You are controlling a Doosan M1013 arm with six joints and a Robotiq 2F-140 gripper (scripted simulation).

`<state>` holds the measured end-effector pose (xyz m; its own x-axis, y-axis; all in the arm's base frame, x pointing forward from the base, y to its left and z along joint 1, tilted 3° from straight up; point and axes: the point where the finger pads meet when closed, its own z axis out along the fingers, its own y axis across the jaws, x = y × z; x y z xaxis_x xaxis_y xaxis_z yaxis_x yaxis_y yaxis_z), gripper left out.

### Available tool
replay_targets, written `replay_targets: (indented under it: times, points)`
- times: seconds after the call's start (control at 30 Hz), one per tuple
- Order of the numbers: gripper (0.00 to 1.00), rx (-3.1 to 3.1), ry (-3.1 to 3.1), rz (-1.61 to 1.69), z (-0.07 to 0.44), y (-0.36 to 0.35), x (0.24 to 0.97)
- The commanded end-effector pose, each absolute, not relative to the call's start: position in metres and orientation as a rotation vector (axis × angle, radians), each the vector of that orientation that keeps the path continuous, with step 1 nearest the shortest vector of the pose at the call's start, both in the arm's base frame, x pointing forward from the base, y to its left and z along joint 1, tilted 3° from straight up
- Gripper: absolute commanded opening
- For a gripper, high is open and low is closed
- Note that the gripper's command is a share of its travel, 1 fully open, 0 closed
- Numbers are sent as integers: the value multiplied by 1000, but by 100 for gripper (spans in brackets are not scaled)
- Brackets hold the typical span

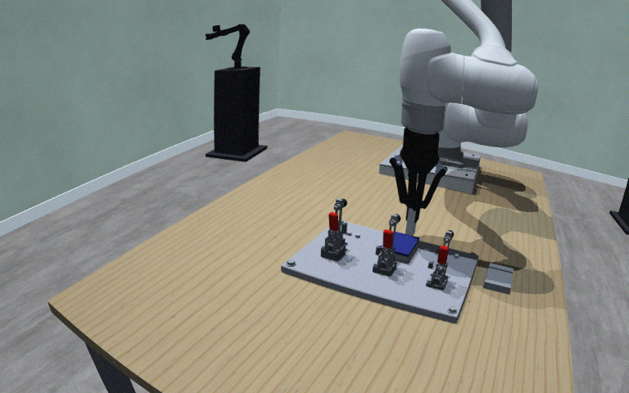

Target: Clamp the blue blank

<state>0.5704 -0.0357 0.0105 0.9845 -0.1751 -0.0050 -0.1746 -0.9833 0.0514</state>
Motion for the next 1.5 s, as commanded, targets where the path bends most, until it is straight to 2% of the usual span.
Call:
replay_targets:
  times: [0.0,1.47]
  points:
    - [0,3079,-271,-15,11,-36,571]
    - [0,3079,-271,-15,10,-38,582]
